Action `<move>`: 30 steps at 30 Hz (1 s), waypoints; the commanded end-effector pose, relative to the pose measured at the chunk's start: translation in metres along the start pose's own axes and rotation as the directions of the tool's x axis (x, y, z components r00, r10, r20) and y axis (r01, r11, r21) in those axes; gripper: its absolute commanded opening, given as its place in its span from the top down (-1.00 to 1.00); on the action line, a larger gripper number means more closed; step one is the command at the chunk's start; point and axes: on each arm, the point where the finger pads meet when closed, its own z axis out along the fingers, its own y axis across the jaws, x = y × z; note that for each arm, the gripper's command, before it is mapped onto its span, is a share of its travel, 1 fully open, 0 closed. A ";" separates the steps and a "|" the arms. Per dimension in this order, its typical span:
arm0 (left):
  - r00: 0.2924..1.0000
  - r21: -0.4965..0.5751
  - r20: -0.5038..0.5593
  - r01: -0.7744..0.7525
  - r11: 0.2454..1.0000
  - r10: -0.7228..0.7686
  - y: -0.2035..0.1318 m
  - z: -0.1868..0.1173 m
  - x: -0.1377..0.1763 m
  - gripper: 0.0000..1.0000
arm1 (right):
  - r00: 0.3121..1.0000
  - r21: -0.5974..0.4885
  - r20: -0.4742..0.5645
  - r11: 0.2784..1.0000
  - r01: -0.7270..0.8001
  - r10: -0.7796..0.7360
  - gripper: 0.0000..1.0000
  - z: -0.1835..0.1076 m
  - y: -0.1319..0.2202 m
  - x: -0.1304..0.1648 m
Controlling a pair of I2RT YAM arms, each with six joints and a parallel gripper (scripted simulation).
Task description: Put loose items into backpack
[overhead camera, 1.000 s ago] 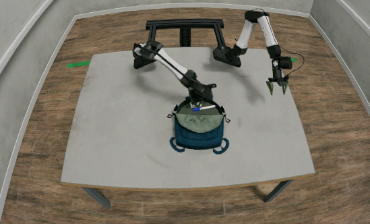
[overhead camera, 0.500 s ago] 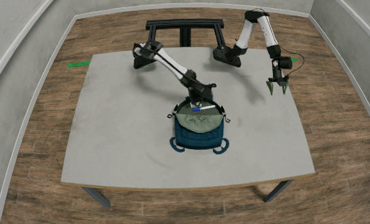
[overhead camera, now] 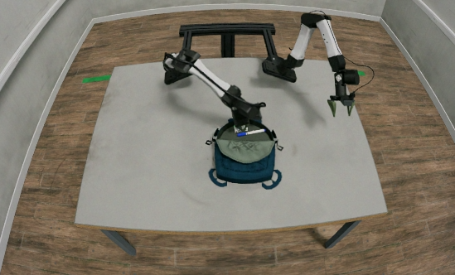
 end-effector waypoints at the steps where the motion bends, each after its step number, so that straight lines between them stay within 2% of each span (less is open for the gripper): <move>1: 1.000 -0.003 0.011 -0.002 1.000 0.002 0.001 -0.002 -0.004 -0.80 | 1.000 -0.025 -0.020 1.000 -0.006 0.005 0.43 0.005 0.006 0.013; 7: 1.000 -0.003 0.011 -0.002 1.000 0.002 0.001 -0.002 -0.004 -0.80 | 1.000 -0.029 -0.023 0.999 -0.013 0.012 0.43 0.012 0.003 0.006; 8: 1.000 -0.003 0.011 -0.002 1.000 0.002 0.001 -0.002 -0.004 -0.80 | 1.000 -0.006 -0.003 1.000 -0.001 0.001 0.43 0.001 0.000 0.000; 9: 1.000 -0.003 0.011 -0.002 1.000 0.002 0.001 -0.002 -0.004 -0.80 | 0.999 -0.045 -0.034 0.999 -0.007 0.006 0.43 0.015 0.010 0.010; 10: 1.000 -0.003 0.011 -0.002 1.000 0.002 0.001 -0.002 -0.004 -0.80 | 1.000 0.013 0.011 1.000 -0.011 0.010 0.43 -0.007 -0.005 -0.003; 19: 1.000 -0.003 0.011 -0.002 1.000 0.002 0.001 -0.002 -0.004 -0.80 | 1.000 0.007 0.006 1.000 -0.002 0.002 0.43 -0.004 -0.003 -0.003; 20: 1.000 -0.003 0.011 -0.002 1.000 0.002 0.001 -0.002 -0.004 -0.80 | 1.000 0.007 0.006 1.000 -0.002 0.002 0.28 -0.004 -0.003 -0.003; 24: 1.000 -0.003 0.011 -0.002 1.000 0.002 0.001 -0.002 -0.004 -0.80 | 1.000 0.007 0.006 1.000 -0.002 0.002 0.28 -0.004 -0.003 -0.003; 25: 1.000 -0.003 0.011 -0.002 1.000 0.002 0.001 -0.002 -0.004 -0.80 | 1.000 0.007 0.006 1.000 -0.002 0.002 0.14 -0.004 -0.003 -0.003; 30: 1.000 -0.003 0.011 -0.002 1.000 0.002 0.001 -0.002 -0.004 -0.80 | 1.000 0.007 0.006 1.000 -0.002 0.002 0.14 -0.004 -0.003 -0.003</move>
